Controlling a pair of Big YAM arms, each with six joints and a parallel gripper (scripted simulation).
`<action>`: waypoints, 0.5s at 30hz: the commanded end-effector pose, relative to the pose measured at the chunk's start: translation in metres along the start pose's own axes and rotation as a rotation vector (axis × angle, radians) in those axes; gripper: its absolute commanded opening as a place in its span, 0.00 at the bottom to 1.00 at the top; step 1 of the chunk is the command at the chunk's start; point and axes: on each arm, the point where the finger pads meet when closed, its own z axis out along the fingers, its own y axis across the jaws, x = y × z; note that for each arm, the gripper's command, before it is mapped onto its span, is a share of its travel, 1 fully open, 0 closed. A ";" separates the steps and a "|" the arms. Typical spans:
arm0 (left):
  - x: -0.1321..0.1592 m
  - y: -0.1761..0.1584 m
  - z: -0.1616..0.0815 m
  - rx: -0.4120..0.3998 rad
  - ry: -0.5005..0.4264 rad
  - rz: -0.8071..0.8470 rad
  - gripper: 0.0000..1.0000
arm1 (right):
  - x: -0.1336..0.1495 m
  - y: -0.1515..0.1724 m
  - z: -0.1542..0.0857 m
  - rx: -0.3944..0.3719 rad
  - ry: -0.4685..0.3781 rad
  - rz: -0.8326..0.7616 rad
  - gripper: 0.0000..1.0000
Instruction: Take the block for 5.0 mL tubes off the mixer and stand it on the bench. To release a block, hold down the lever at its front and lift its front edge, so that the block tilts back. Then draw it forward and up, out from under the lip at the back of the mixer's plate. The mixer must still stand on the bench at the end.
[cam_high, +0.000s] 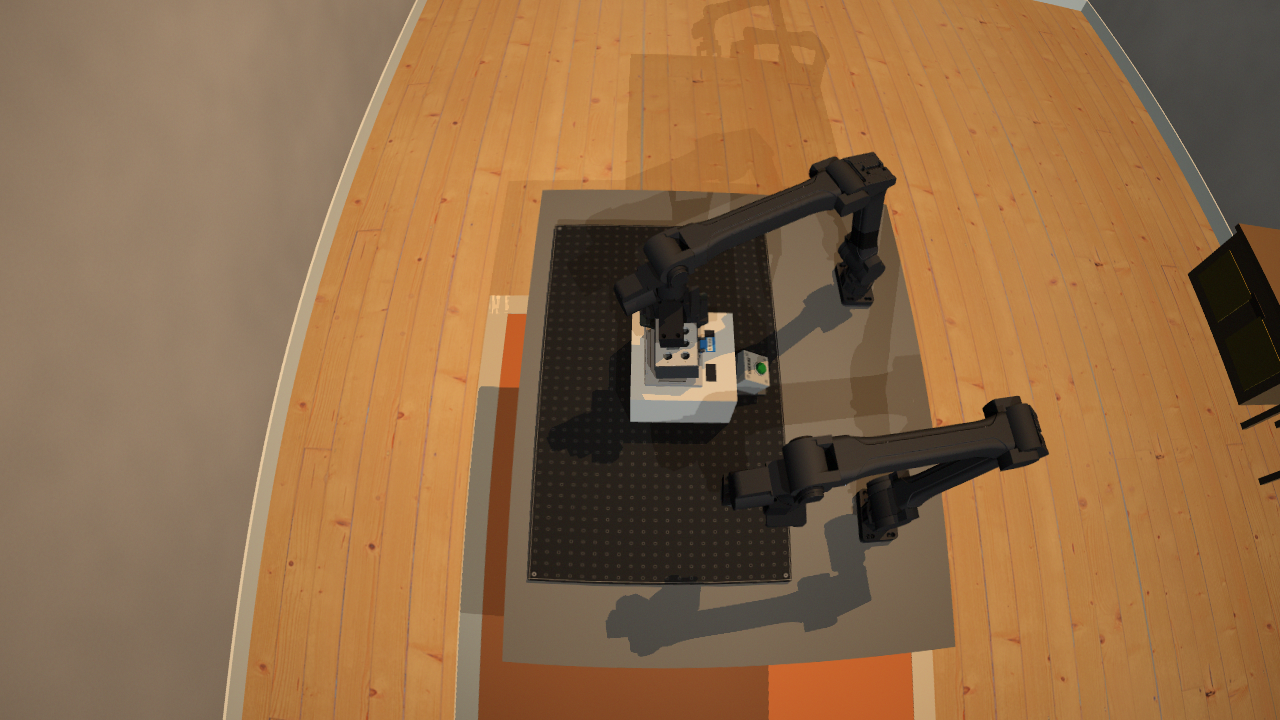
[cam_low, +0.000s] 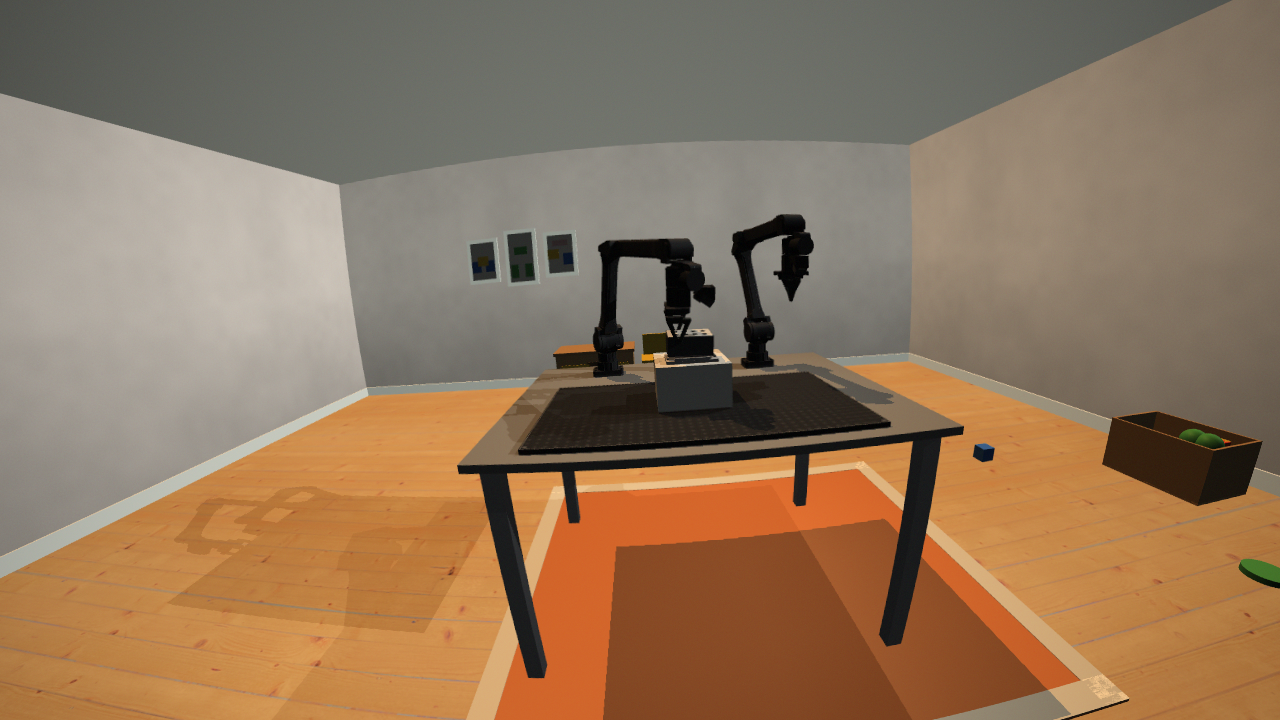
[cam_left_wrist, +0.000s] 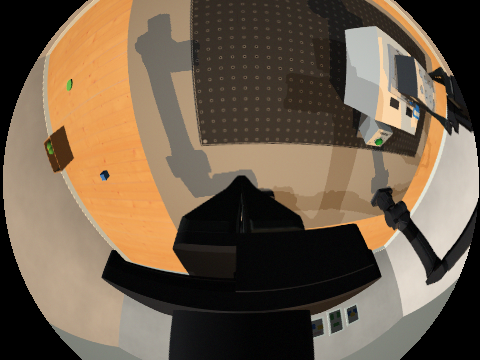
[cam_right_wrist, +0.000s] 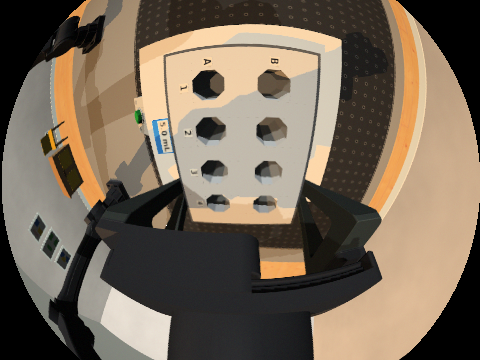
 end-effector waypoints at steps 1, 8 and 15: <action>-0.002 -0.001 -0.004 -0.006 -0.019 0.000 0.00 | -0.009 -0.001 -0.094 0.166 -0.098 -0.002 0.00; -0.002 -0.002 -0.004 -0.005 -0.018 0.000 0.00 | -0.006 -0.006 -0.087 0.154 -0.092 0.006 0.00; -0.002 -0.002 -0.004 -0.005 -0.017 0.000 0.00 | -0.007 -0.017 -0.074 0.148 -0.089 0.012 0.00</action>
